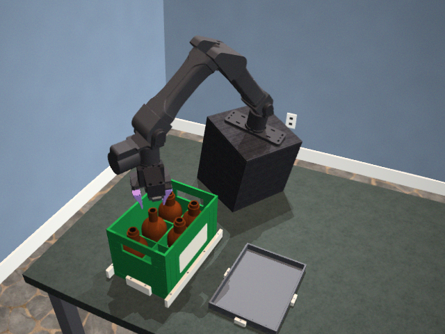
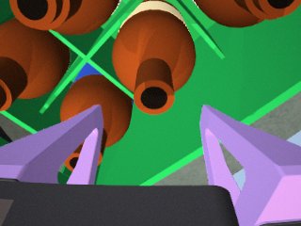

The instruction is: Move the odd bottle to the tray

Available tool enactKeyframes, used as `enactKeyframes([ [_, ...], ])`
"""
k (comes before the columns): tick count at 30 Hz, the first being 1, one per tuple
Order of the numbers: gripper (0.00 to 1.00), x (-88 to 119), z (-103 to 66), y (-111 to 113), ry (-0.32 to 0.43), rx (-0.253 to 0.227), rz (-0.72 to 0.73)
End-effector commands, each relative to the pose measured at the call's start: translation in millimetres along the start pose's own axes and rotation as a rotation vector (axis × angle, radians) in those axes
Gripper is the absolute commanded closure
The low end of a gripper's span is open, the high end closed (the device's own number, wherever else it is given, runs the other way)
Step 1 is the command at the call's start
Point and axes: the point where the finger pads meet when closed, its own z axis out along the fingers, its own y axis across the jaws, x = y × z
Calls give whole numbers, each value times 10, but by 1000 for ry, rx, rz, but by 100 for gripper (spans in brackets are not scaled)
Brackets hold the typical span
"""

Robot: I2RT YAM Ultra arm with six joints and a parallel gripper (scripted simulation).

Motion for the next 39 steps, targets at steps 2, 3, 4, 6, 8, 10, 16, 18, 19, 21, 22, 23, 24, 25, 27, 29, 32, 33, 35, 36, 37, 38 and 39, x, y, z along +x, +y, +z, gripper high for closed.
enactKeyframes([
  [2, 39, -36, -84, -122, -26, 25, 4],
  [3, 39, -36, -84, -122, -26, 25, 4],
  [4, 39, -36, -84, -122, -26, 25, 4],
  [6, 39, -36, -84, -122, -26, 25, 4],
  [8, 39, -36, -84, -122, -26, 25, 4],
  [10, 39, -36, -84, -122, -26, 25, 4],
  [16, 39, -36, -84, -122, -26, 25, 4],
  [18, 39, -36, -84, -122, -26, 25, 4],
  [19, 39, -36, -84, -122, -26, 25, 4],
  [21, 39, -36, -82, -122, -26, 25, 4],
  [22, 39, -36, -78, -123, -26, 25, 4],
  [23, 39, -36, -73, -124, -26, 25, 4],
  [24, 39, -36, -65, -125, -26, 25, 4],
  [25, 39, -37, -54, -127, -26, 26, 4],
  [27, 39, -50, -57, -142, -30, 33, 2],
  [29, 39, -67, -76, -152, -33, 40, 0],
  [32, 39, -68, -48, -144, -31, 36, 0],
  [33, 39, -68, -48, -144, -31, 36, 0],
  [35, 39, -62, 2, -128, -28, 28, 1],
  [36, 39, -67, 11, -125, -28, 28, 0],
  [37, 39, -81, -3, -130, -30, 33, -1],
  [38, 39, -96, -18, -135, -33, 38, -3],
  [39, 39, -97, -10, -122, -32, 36, -3],
])
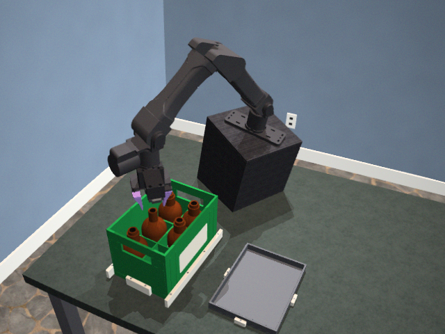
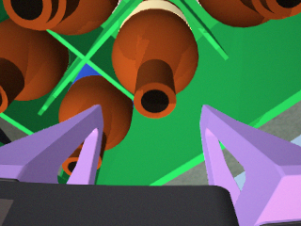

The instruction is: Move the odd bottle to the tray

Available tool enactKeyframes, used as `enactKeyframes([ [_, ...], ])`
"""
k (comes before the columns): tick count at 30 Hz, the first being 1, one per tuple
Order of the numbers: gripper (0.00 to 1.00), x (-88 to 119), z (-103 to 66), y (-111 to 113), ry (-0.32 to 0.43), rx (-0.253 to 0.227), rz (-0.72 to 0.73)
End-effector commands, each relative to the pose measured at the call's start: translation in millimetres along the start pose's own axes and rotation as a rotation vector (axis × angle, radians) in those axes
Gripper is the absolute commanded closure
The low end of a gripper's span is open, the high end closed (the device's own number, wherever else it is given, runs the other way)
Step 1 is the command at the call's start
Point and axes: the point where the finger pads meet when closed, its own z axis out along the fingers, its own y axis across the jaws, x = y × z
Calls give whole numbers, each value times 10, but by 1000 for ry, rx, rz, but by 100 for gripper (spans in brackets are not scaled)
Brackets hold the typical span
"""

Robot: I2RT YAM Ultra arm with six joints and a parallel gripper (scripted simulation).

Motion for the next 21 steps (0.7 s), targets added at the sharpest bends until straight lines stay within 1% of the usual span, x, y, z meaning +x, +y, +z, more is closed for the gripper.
enactKeyframes([
  [1, 39, -105, -44, -100, -32, 36, -5],
  [3, 39, -71, 51, -44, -22, 15, -2],
  [6, 39, -18, 117, 3, -15, 0, 6],
  [8, 39, -30, 84, -10, -20, 11, 5],
  [11, 39, -38, 91, -9, -20, 12, 3],
  [13, 39, -21, 185, 23, -13, -4, 4],
  [17, 39, -15, 228, 19, -13, -4, 6],
  [19, 39, -35, 176, -15, -21, 13, 5],
  [20, 39, -38, 184, -14, -21, 13, 4],
  [21, 39, -24, 242, 8, -16, 2, 5],
])
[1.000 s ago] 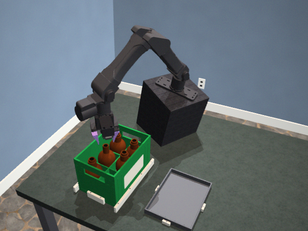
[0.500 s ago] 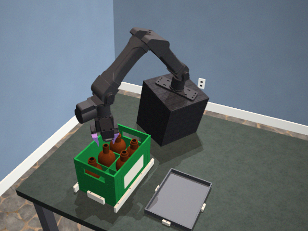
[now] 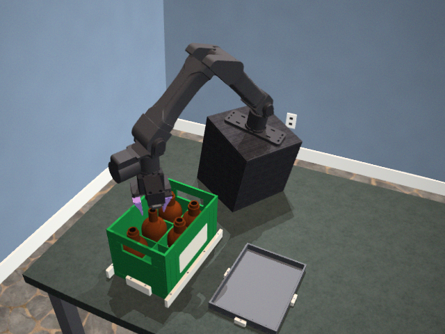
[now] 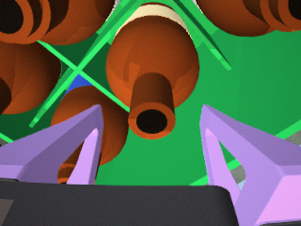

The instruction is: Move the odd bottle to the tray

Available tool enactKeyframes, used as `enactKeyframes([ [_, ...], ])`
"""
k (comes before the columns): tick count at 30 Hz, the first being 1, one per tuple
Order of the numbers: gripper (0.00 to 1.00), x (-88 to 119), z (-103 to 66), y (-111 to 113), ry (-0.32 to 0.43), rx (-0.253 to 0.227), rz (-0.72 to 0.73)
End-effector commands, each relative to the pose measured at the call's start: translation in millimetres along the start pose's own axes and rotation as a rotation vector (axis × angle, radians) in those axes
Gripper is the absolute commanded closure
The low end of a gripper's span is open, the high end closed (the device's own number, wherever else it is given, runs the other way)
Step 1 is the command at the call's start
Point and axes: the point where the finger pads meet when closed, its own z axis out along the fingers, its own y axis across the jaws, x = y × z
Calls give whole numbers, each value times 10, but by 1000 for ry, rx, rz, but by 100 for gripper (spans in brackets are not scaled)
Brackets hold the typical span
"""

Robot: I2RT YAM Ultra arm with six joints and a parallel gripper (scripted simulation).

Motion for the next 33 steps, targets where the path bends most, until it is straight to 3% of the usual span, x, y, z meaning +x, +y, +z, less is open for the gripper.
enactKeyframes([
  [1, 39, 0, 101, 41, -10, -8, 7],
  [7, 39, -23, 76, 16, -17, 5, 5],
  [8, 39, -71, -28, -92, -33, 38, 2],
  [12, 39, -24, 127, -22, -18, 7, 6],
  [16, 39, -60, 66, -38, -25, 22, 0],
  [33, 39, -52, 98, -21, -22, 15, 0],
])
